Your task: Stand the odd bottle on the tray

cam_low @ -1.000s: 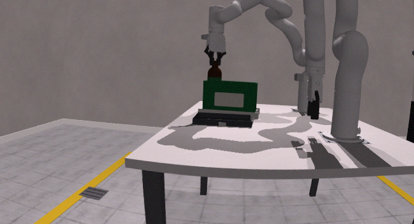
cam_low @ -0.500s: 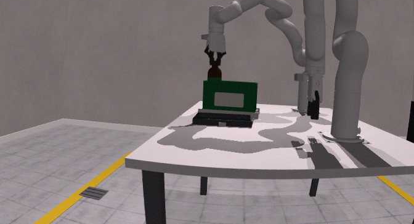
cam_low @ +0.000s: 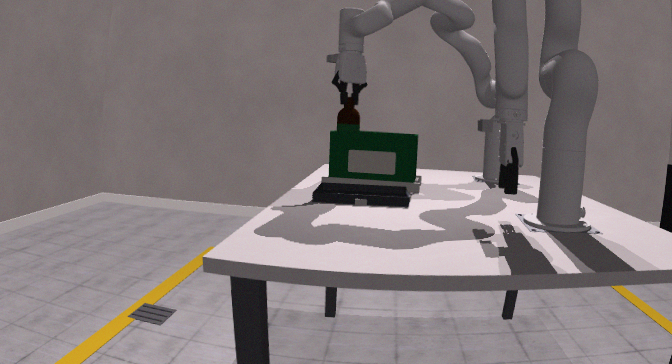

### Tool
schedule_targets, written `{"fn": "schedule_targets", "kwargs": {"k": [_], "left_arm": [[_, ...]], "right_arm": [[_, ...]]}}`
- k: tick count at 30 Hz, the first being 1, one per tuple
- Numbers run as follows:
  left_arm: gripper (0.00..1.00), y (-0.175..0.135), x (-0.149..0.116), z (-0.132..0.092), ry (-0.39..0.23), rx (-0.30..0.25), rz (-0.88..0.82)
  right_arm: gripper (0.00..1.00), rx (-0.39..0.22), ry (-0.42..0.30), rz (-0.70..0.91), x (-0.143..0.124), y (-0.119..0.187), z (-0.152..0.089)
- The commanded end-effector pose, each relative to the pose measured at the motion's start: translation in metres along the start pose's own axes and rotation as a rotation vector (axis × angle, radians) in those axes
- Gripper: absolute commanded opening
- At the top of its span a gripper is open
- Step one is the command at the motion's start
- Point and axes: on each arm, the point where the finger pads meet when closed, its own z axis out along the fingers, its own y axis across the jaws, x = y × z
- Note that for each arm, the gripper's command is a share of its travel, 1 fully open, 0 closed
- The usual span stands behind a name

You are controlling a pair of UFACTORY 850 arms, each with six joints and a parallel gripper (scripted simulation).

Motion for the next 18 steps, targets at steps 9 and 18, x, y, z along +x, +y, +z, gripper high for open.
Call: {"fn": "schedule_targets", "kwargs": {"k": [9,18], "left_arm": [[1.0,0.0,0.001,0.0,0.001,0.0,0.0],[1.0,0.0,0.001,0.0,0.001,0.0,0.0]], "right_arm": [[0.0,0.003,0.0,0.0,0.0,-0.001,-0.013],[0.0,0.003,0.0,0.0,0.0,-0.001,-0.022]]}}
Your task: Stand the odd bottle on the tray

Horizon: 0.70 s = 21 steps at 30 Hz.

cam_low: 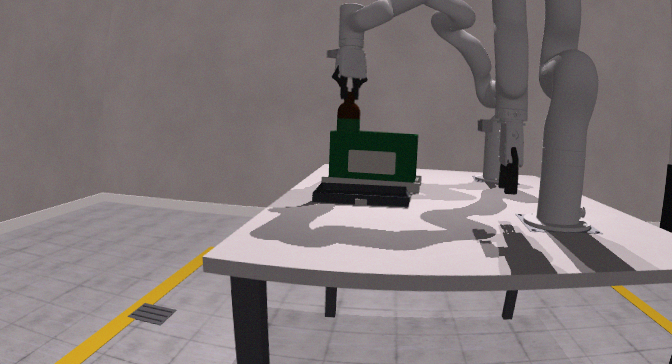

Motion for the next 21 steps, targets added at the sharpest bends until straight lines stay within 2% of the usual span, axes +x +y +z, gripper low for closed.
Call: {"fn": "schedule_targets", "kwargs": {"k": [1,21], "left_arm": [[1.0,0.0,0.001,0.0,0.001,0.0,0.0],[1.0,0.0,0.001,0.0,0.001,0.0,0.0]], "right_arm": [[0.0,0.003,0.0,0.0,0.0,-0.001,-0.006],[0.0,0.003,0.0,0.0,0.0,-0.001,-0.018]]}}
